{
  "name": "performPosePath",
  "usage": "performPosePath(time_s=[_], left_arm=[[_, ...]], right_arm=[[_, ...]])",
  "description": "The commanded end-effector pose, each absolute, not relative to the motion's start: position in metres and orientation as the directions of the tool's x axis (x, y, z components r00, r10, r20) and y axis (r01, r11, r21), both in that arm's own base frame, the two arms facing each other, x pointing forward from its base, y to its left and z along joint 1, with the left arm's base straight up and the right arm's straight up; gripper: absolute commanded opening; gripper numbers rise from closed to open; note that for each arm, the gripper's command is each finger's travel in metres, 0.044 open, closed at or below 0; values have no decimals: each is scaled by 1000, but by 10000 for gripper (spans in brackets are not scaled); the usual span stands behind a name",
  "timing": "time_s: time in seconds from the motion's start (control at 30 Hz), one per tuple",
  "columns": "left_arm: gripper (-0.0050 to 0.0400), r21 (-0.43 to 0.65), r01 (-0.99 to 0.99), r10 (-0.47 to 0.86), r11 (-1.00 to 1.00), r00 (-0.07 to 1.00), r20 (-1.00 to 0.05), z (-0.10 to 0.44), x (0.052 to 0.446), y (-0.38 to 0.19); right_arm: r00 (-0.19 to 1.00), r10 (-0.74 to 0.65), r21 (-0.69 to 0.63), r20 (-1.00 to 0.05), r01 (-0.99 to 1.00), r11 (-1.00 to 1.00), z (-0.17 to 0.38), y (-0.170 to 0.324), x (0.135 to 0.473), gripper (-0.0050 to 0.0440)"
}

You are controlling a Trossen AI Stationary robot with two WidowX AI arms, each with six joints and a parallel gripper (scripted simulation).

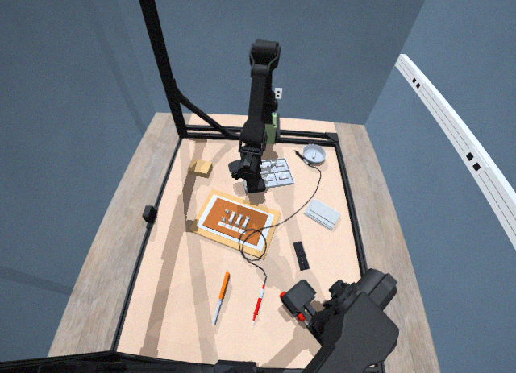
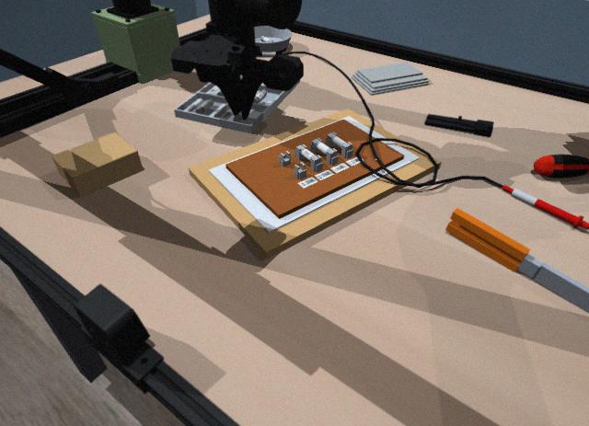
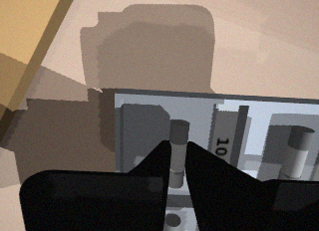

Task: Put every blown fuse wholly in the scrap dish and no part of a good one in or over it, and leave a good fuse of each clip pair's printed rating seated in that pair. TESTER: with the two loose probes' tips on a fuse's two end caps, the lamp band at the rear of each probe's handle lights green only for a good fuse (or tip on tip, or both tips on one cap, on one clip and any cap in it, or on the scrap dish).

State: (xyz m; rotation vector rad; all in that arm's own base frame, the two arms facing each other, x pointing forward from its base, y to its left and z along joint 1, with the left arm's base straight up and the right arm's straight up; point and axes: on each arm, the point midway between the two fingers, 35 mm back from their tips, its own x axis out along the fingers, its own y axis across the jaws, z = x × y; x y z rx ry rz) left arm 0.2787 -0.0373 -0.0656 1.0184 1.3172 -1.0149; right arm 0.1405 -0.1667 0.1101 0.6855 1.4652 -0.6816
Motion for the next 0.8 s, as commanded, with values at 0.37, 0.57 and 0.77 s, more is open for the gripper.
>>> performPosePath(time_s=[0.37, 0.57, 0.77], left_arm=[[-50, 26, 967, -4, 254, 28, -1000, -55, 283, -39], [-50, 29, 967, -5, 254, 32, -999, -53, 284, -39], [-50, 28, 967, -5, 254, 31, -1000, -51, 284, -39]], right_arm=[[12, -15, 0, -1000, 767, 642, 116, -170, 143, 400], [12, -15, 0, -1000, 767, 642, 116, -170, 143, 400], [12, -15, 0, -1000, 767, 642, 116, -170, 143, 400]])
